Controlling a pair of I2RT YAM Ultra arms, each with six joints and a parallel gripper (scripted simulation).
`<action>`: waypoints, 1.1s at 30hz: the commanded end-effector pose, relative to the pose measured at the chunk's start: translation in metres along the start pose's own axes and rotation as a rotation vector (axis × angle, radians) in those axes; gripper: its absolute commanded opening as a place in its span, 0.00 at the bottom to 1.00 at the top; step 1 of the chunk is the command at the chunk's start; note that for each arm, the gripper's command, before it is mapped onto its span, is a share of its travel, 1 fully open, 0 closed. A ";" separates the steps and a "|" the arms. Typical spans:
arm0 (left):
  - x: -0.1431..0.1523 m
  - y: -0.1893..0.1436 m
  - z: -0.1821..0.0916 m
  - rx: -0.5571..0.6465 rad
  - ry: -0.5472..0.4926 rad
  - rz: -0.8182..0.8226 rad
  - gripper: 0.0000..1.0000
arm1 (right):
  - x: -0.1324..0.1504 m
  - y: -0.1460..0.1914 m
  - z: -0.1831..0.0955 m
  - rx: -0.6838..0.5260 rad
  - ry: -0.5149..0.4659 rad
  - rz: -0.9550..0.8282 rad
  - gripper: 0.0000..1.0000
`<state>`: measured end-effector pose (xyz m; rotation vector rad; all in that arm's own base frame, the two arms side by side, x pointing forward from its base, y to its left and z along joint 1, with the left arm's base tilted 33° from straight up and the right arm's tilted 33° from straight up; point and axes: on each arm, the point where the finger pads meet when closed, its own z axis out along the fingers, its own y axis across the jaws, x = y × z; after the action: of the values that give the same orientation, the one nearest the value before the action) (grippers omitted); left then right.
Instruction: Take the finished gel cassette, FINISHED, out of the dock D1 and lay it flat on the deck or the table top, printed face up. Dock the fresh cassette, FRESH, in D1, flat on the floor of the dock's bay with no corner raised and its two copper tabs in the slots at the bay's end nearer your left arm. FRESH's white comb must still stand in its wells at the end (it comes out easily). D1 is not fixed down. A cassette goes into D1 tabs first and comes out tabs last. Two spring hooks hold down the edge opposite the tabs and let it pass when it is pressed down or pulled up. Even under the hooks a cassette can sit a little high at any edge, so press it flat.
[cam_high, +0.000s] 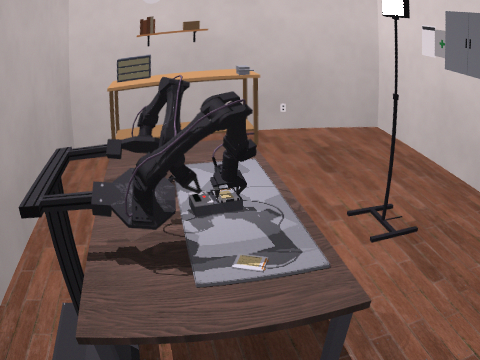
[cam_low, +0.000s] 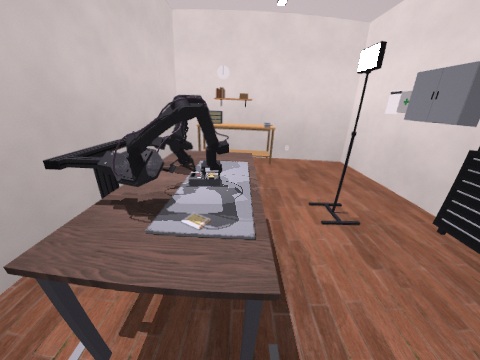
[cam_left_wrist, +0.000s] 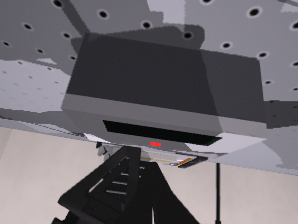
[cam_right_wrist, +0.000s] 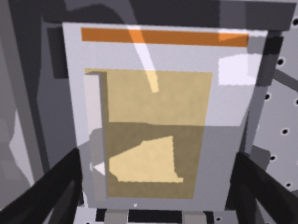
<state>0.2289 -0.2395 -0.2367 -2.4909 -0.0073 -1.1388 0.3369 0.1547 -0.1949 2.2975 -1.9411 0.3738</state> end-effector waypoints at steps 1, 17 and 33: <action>0.005 -0.004 -0.010 0.004 0.016 0.014 0.00 | -0.002 -0.002 -0.003 0.009 -0.009 0.001 0.00; 0.005 -0.004 -0.025 0.005 0.006 0.006 0.00 | -0.002 -0.002 -0.003 0.009 -0.009 0.001 0.00; 0.005 -0.003 -0.039 0.005 0.006 0.006 0.00 | -0.002 -0.002 -0.003 0.009 -0.009 0.001 0.00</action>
<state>0.2062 -0.2463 -0.2155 -2.4733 0.0099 -1.1519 0.3369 0.1547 -0.1949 2.2975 -1.9411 0.3738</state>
